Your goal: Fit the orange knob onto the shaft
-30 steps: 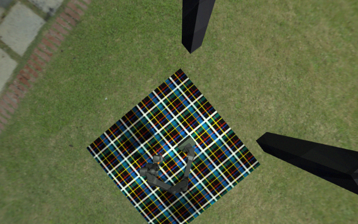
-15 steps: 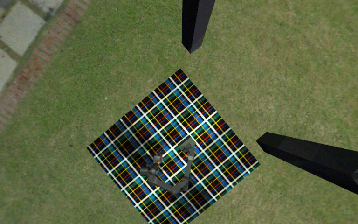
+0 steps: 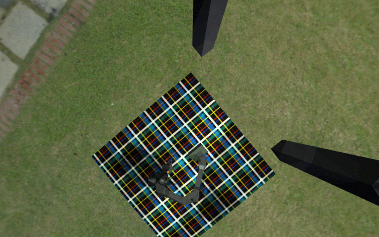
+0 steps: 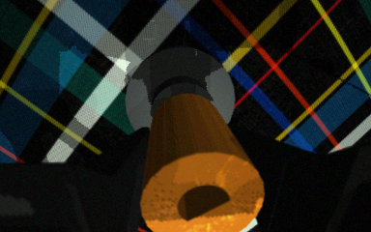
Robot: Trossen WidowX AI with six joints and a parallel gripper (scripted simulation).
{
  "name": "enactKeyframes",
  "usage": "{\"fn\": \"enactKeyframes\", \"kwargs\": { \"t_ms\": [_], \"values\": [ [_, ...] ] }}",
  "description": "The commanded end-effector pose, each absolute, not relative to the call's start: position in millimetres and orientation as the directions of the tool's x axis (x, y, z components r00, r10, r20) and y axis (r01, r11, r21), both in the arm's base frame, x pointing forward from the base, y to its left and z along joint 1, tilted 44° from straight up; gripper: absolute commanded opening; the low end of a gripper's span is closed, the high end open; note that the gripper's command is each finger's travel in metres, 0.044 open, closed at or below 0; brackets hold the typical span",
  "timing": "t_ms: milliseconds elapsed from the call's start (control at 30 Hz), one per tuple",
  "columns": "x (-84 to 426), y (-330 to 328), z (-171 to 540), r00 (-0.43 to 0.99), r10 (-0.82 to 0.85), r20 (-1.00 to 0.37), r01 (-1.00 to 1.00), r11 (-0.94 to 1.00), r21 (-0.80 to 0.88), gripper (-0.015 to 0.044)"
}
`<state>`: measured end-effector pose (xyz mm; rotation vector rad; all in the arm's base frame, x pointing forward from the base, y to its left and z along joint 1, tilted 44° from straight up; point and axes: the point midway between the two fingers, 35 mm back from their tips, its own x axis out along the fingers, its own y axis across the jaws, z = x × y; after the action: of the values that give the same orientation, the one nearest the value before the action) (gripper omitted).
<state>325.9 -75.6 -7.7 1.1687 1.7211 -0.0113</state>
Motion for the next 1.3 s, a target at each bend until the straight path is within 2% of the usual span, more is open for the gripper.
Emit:
{"fn": "enactKeyframes", "kwargs": {
  "t_ms": [0,233,1267],
  "values": [
    [328.4,-78.1,-4.6,-0.014,0.685,-0.728,0.703,0.525,0.480,0.0000],
    [329.5,-78.2,-4.8,-0.014,0.685,-0.728,0.830,0.414,0.373,0.0000],
    [326.0,-75.0,-8.4,-0.014,0.685,-0.728,0.830,0.414,0.373,0.0000]
  ]
}}
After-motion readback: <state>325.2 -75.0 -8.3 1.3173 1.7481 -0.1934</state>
